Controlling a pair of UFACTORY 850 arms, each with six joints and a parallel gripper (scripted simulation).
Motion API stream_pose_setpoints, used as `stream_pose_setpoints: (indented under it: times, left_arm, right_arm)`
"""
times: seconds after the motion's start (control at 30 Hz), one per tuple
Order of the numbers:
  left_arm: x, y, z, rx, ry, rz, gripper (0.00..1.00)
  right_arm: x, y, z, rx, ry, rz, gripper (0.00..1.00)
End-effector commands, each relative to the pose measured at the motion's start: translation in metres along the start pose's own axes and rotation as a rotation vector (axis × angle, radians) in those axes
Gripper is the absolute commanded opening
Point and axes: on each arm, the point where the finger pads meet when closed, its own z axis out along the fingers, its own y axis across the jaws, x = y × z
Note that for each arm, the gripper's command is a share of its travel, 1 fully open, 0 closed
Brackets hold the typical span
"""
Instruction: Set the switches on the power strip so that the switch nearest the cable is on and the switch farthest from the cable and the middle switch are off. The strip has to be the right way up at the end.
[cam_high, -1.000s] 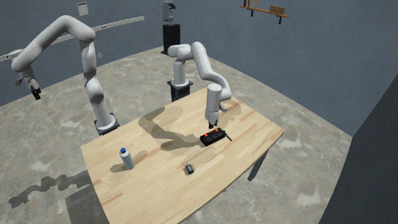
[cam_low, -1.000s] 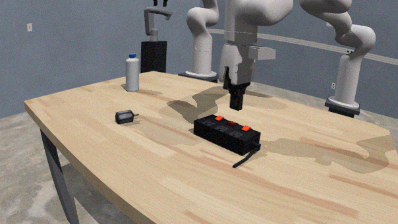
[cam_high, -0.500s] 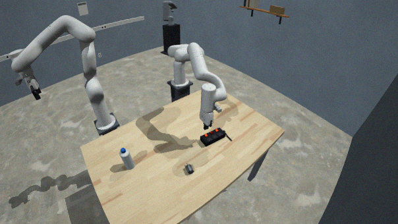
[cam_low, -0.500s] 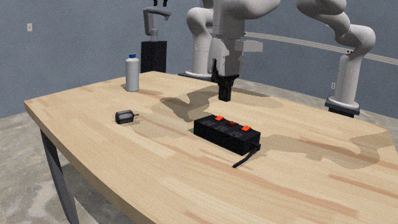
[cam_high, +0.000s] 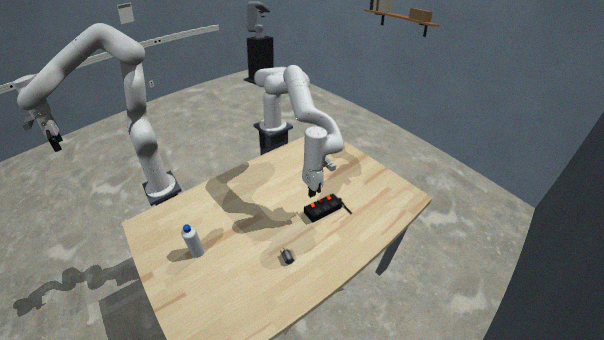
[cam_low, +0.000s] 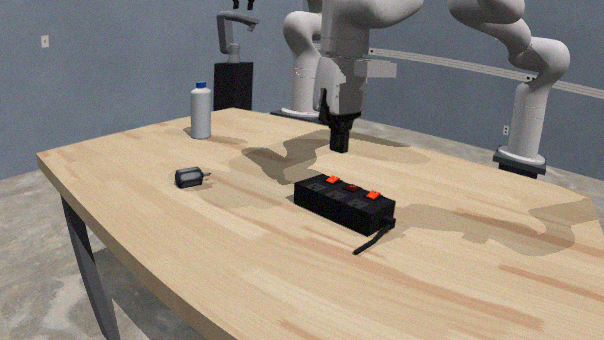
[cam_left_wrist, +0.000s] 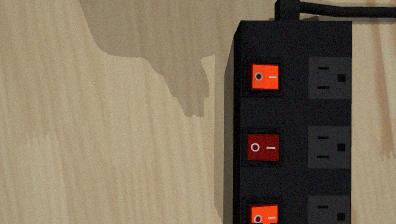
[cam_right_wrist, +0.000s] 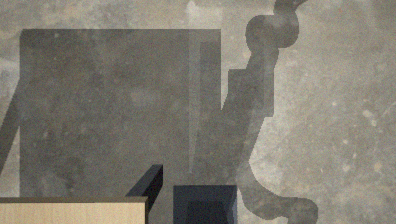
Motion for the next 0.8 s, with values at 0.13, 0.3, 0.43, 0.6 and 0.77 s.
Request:
stream_pose_setpoints:
  times: [0.13, 0.3, 0.43, 0.6, 0.77]
  left_arm:
    - [-0.0003, 0.0007, -0.0016, -0.002, -0.001, 0.0, 0.0]
    - [-0.0003, 0.0007, -0.0016, -0.002, -0.001, 0.0, 0.0]
    - [-0.0003, 0.0007, -0.0014, -0.002, -0.001, 0.0, 0.0]
    - [-0.0003, 0.0007, -0.0003, -0.002, -0.001, 0.0, 0.0]
    - [-0.0003, 0.0008, 0.0025, -0.002, -0.001, 0.0, 0.0]
  right_arm:
    - [0.0004, 0.0, -0.0008, 0.0, 0.002, 0.0, 1.0]
    - [0.0004, 0.0, -0.0008, 0.0, 0.002, 0.0, 1.0]
    - [0.0004, 0.0, -0.0008, 0.0, 0.002, 0.0, 1.0]
    - [0.0004, 0.0, -0.0008, 0.0, 0.002, 0.0, 1.0]
    - [0.0004, 0.0, -0.0008, 0.0, 0.002, 0.0, 1.0]
